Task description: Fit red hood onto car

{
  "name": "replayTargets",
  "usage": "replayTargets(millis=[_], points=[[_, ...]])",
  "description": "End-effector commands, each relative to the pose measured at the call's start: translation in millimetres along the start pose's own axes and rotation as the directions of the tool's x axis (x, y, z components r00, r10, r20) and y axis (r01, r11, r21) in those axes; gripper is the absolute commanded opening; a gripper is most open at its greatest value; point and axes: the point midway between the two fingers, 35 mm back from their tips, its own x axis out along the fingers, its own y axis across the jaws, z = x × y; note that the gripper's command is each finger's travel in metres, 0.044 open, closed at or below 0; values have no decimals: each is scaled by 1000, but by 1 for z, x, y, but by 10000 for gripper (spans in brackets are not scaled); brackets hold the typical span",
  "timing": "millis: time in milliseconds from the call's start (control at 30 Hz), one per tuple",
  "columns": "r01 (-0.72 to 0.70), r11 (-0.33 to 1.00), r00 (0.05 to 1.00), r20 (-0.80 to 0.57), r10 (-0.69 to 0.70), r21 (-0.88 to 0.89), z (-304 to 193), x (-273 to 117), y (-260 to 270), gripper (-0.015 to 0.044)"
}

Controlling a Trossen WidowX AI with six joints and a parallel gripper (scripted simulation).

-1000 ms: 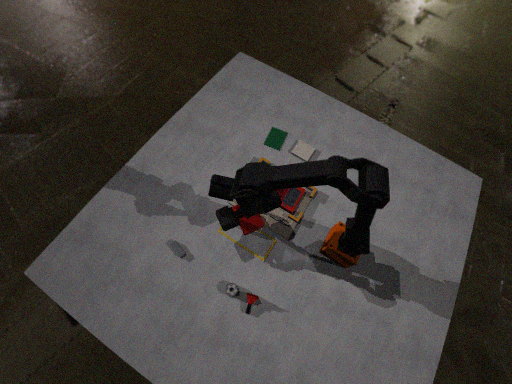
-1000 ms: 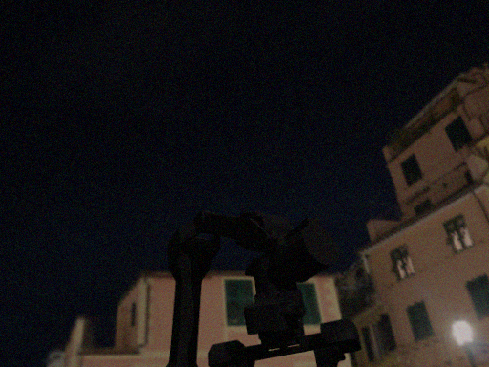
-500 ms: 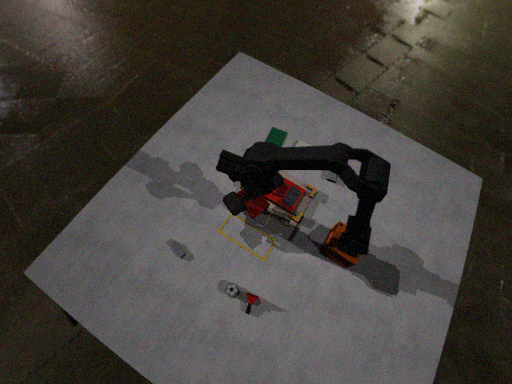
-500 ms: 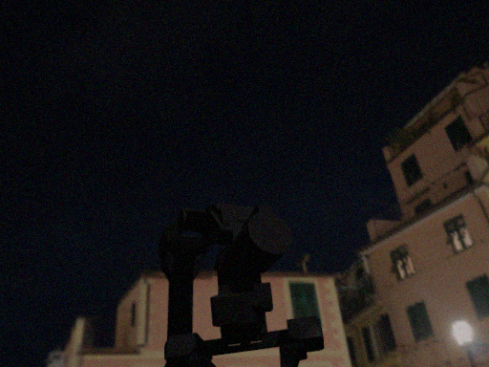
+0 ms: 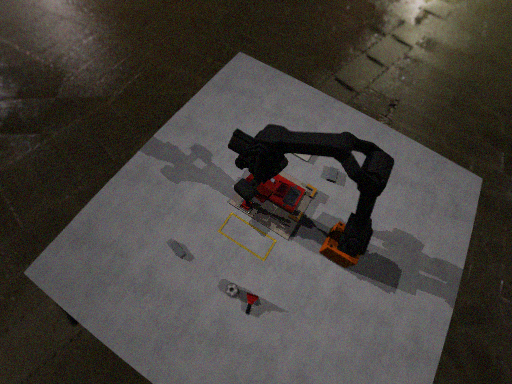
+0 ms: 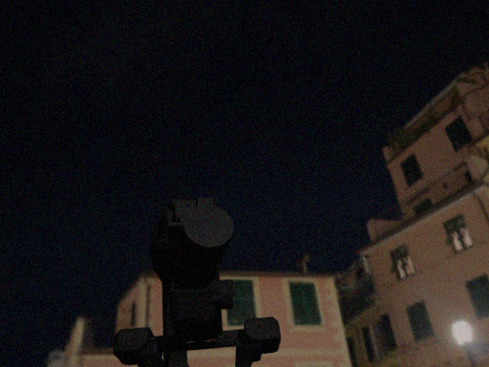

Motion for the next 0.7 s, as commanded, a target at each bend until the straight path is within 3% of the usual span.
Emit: replayTargets(millis=[0, 433, 667], points=[[4, 999, 1000, 3, -4, -47, 4, -1, -14, 0], [10, 980, 1000, 4, -9, -197, 13, -3, -65, 0], [10, 979, 1000, 4, -9, -205, 12, 2, -64, 0]])
